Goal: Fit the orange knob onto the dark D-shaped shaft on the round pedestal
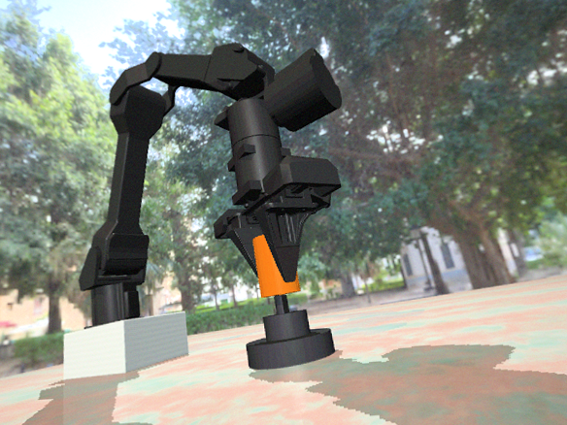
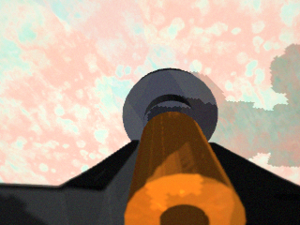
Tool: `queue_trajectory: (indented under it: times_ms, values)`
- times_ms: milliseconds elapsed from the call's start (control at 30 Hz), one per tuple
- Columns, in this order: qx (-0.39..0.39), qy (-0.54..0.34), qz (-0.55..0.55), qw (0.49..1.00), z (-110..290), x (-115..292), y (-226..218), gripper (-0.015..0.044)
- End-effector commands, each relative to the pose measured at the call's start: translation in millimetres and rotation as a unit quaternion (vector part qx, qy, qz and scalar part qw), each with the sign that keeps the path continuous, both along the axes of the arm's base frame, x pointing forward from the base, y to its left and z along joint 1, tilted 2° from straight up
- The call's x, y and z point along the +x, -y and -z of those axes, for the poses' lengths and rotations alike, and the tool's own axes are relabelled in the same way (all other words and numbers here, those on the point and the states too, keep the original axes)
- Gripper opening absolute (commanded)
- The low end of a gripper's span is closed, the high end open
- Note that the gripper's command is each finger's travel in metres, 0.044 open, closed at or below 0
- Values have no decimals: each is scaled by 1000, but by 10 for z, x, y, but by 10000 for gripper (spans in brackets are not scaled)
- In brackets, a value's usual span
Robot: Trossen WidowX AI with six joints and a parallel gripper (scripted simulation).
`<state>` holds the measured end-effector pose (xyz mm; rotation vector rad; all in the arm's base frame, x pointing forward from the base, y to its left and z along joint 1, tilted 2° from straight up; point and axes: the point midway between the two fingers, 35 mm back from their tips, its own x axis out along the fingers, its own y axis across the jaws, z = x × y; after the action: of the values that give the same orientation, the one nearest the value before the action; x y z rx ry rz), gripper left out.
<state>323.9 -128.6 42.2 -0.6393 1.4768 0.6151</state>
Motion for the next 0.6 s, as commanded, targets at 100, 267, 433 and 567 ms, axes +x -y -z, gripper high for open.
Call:
queue_trajectory:
  times_ms: [100, 267, 433, 567]
  values:
    - [-2, 0, -29, 1000, -34, 6, 5, 0]
    - [-2, -2, -107, 994, -7, 1, 3, 0]
    - [-2, -2, -107, 994, 4, 5, 5, 0]
    - [-2, -2, -107, 994, -4, 12, 8, 0]
